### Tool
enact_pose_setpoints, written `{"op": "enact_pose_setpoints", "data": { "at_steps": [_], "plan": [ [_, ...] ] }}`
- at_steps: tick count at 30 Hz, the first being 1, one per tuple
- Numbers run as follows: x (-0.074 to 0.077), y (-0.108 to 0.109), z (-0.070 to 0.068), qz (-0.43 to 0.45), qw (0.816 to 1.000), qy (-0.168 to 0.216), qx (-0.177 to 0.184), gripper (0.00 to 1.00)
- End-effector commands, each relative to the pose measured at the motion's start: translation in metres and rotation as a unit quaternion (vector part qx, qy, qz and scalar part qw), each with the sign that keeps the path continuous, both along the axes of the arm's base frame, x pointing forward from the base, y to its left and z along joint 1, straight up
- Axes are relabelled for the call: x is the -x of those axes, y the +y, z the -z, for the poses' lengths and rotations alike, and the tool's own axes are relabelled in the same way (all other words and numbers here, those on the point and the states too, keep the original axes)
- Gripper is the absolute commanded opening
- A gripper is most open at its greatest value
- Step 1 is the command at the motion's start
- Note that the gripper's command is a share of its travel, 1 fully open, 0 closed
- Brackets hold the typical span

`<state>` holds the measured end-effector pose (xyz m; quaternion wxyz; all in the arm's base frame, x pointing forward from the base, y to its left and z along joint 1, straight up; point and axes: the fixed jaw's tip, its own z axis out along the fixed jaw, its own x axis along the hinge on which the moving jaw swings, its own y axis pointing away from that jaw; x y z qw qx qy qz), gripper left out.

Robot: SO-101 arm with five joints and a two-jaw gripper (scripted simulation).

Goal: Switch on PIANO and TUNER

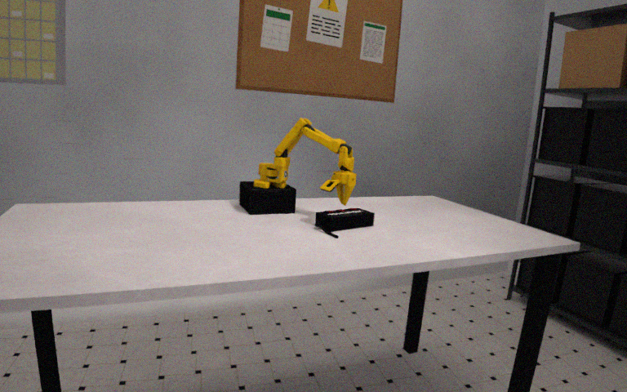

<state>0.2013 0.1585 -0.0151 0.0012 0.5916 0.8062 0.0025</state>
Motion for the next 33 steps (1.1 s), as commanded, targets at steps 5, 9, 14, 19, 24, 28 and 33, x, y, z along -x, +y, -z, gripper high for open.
{"op": "enact_pose_setpoints", "data": {
  "at_steps": [5,9,14,19,24,28,33],
  "plan": [
    [-0.0016,-0.0027,0.0022,0.004,1.000,0.003,0.001,0.00],
    [-0.0016,-0.0027,0.0024,0.004,1.000,0.003,0.001,0.00],
    [-0.0016,-0.0027,0.0038,0.004,1.000,0.003,0.001,0.00],
    [-0.0017,-0.0027,0.0062,0.004,1.000,0.003,0.001,0.00],
    [-0.0016,-0.0027,0.0076,0.004,1.000,0.003,0.001,0.00],
    [-0.0016,-0.0027,0.0092,0.004,1.000,0.003,0.001,0.00],
    [-0.0016,-0.0027,0.0101,0.004,1.000,0.003,0.001,0.00]
  ]
}}
